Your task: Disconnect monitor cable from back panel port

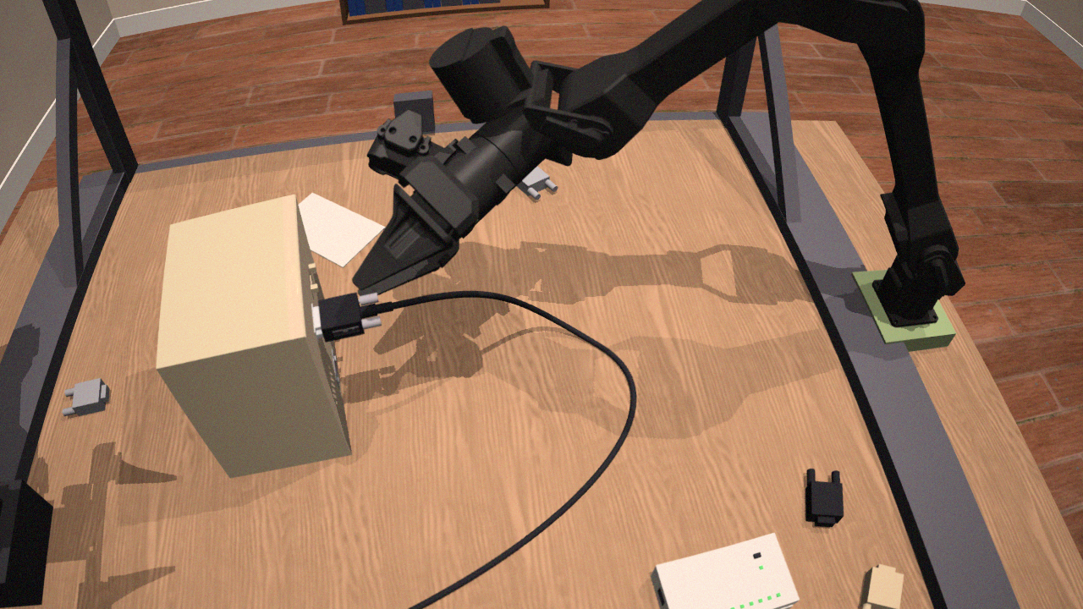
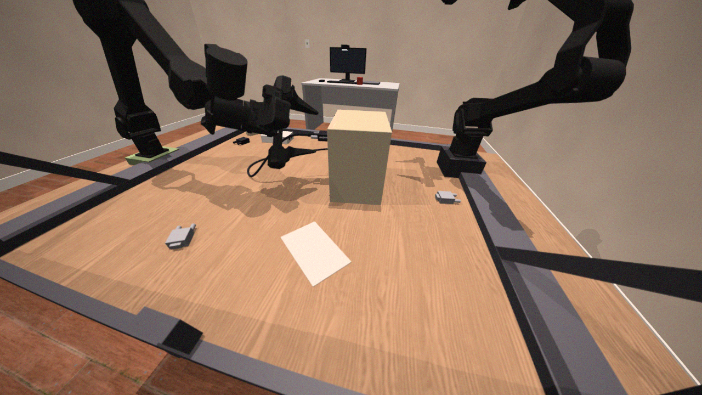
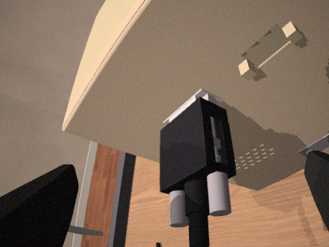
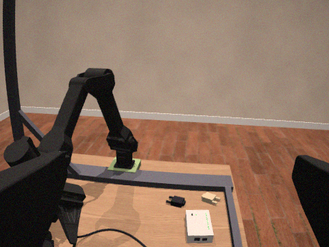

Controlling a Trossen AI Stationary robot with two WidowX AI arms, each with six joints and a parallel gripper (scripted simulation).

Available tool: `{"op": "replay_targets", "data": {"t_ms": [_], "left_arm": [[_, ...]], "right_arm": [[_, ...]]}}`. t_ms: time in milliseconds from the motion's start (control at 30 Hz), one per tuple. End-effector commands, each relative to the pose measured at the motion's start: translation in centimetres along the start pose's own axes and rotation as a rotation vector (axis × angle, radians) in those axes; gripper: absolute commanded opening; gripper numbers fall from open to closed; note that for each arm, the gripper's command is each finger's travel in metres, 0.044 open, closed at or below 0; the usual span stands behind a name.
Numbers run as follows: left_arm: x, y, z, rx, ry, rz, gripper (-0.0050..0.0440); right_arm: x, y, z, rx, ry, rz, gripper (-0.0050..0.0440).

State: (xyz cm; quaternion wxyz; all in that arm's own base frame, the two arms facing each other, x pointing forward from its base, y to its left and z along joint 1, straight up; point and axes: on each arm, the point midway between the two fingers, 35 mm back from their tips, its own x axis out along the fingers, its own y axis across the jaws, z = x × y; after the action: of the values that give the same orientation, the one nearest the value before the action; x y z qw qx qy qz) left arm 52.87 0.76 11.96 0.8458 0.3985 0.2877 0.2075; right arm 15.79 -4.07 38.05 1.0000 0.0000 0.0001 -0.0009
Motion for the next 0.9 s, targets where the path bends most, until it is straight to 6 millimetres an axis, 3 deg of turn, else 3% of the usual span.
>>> {"op": "replay_targets", "data": {"t_ms": [0, 200, 467, 767, 833, 867], "left_arm": [[0.0, -0.61, 0.07, 0.159, -0.007, 0.095, 0.044], [-0.23, -0.77, 0.04, 0.322, 0.001, 0.222, 0.044], [-0.44, -0.91, -0.23, 0.384, 0.018, 0.268, 0.044], [-0.44, -0.91, -0.23, 0.384, 0.018, 0.268, 0.0224], [-0.44, -0.91, -0.23, 0.384, 0.018, 0.268, 0.0224], [-0.44, -0.91, -0.23, 0.384, 0.018, 0.268, 0.02]], "right_arm": [[-0.03, 0.12, 0.27, -0.005, -0.001, 0.002, 0.044], [-0.03, 0.12, 0.27, -0.005, -0.001, 0.002, 0.044], [-0.03, 0.12, 0.27, -0.005, -0.001, 0.002, 0.044], [-0.03, 0.12, 0.27, -0.005, -0.001, 0.002, 0.044], [-0.03, 0.12, 0.27, -0.005, -0.001, 0.002, 0.044], [-0.03, 0.12, 0.27, -0.005, -0.001, 0.002, 0.044]]}}
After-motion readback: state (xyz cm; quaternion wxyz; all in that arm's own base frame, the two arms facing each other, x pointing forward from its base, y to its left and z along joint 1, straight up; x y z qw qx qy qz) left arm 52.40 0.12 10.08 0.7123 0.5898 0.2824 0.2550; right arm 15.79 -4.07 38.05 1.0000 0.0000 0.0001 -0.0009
